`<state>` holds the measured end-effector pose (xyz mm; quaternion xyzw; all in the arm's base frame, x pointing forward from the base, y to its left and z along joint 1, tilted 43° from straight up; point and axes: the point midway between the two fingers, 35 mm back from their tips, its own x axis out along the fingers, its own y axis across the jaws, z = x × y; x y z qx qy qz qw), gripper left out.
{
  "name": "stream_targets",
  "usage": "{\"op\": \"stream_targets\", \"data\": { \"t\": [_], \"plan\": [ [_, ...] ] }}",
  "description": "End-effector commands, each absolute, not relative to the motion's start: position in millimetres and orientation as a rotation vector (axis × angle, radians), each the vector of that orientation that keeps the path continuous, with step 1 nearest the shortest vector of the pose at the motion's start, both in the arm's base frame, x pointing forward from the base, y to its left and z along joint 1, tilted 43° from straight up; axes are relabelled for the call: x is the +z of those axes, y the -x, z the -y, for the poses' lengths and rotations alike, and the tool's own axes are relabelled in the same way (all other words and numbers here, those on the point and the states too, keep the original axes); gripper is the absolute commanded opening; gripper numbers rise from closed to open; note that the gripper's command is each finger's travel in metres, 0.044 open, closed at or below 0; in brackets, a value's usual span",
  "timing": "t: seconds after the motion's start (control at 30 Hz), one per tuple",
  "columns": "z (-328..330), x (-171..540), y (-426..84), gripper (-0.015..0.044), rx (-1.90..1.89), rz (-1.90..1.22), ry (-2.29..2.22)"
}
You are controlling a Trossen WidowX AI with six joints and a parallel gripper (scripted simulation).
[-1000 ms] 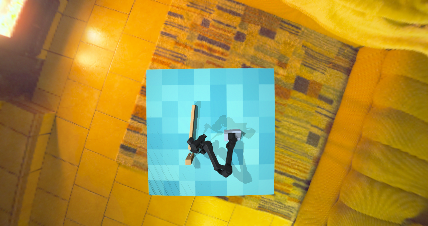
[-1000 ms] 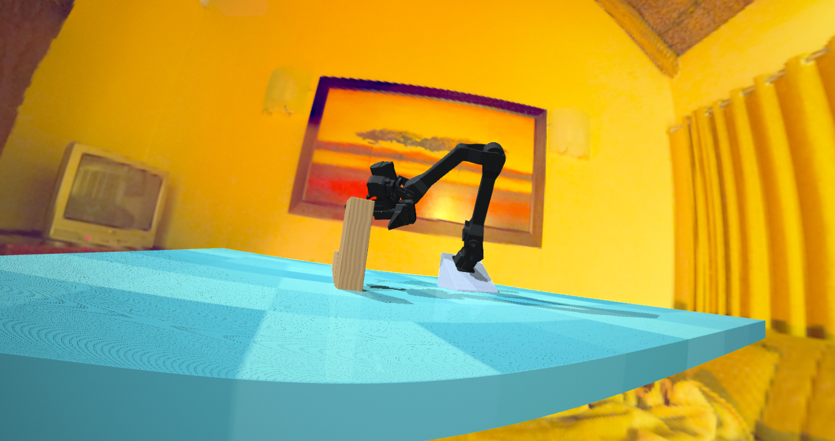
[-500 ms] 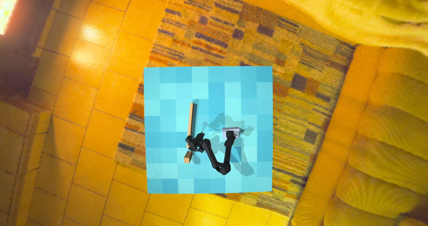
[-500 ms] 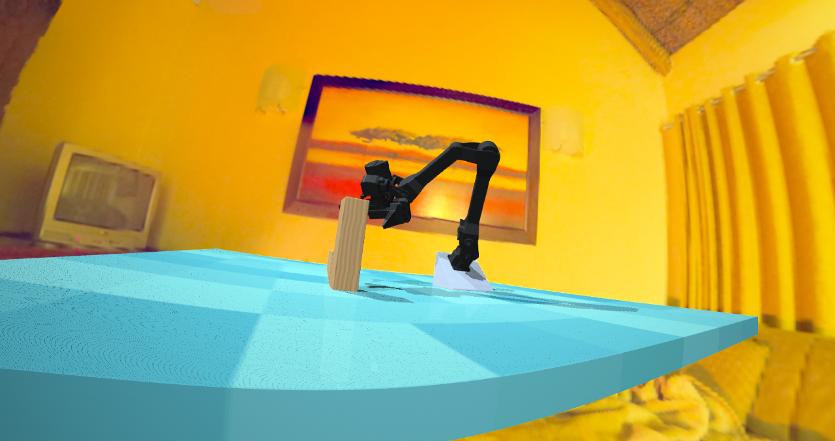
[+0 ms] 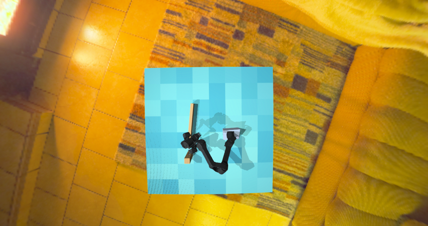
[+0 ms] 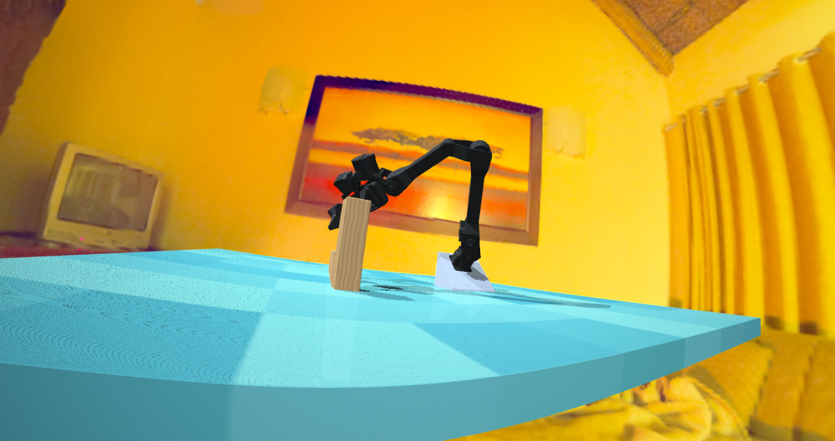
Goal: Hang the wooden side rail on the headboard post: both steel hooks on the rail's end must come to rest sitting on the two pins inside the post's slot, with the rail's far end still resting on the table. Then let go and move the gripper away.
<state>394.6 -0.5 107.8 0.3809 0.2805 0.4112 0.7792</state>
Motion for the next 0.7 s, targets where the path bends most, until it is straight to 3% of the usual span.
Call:
{"op": "stream_targets", "data": {
  "t": [0.0, 0.33, 0.67],
  "plan": [
    [9, 98, -418, 0.0440, 0.724, -0.786, -1.032],
    [23, 79, -441, 0.0440, 0.206, -1.219, -1.481],
    [29, 80, -422, 0.0440, -0.457, -1.576, -1.747]
  ]
}}
